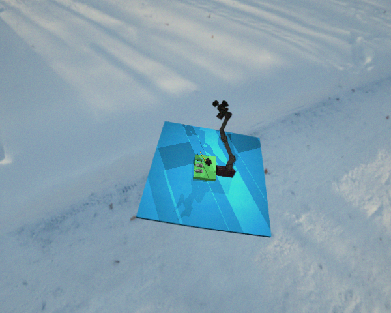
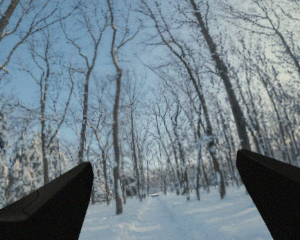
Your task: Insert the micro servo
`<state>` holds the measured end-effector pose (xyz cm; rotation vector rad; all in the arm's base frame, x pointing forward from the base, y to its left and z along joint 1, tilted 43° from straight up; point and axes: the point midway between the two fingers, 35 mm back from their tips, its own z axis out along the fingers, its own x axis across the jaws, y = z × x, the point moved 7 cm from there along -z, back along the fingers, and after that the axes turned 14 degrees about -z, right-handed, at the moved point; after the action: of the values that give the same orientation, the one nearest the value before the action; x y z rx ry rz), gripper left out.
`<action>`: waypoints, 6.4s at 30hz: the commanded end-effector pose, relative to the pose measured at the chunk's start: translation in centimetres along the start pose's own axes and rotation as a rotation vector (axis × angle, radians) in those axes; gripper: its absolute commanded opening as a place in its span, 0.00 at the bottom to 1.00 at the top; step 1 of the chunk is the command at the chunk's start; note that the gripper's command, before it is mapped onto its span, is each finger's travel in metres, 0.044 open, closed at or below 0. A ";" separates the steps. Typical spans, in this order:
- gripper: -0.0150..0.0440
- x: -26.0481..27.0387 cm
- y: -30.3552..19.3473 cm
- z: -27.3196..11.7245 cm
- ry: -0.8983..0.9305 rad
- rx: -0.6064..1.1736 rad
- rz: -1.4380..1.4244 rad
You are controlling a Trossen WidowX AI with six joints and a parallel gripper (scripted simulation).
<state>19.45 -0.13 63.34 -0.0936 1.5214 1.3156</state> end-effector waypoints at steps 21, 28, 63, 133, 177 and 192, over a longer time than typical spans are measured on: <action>1.00 0.4 4.7 -2.7 -0.153 0.039 -0.426; 1.00 0.8 5.8 -3.2 -0.185 0.054 -0.545; 1.00 7.9 16.2 -3.9 -0.374 0.269 -1.580; 1.00 26.7 11.1 12.7 0.323 0.323 -3.352; 1.00 34.8 -15.2 16.2 2.000 -1.579 -3.342; 1.00 35.3 -23.5 11.8 2.207 -2.500 -2.557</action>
<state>26.78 20.20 25.86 2.2602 0.9880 0.8222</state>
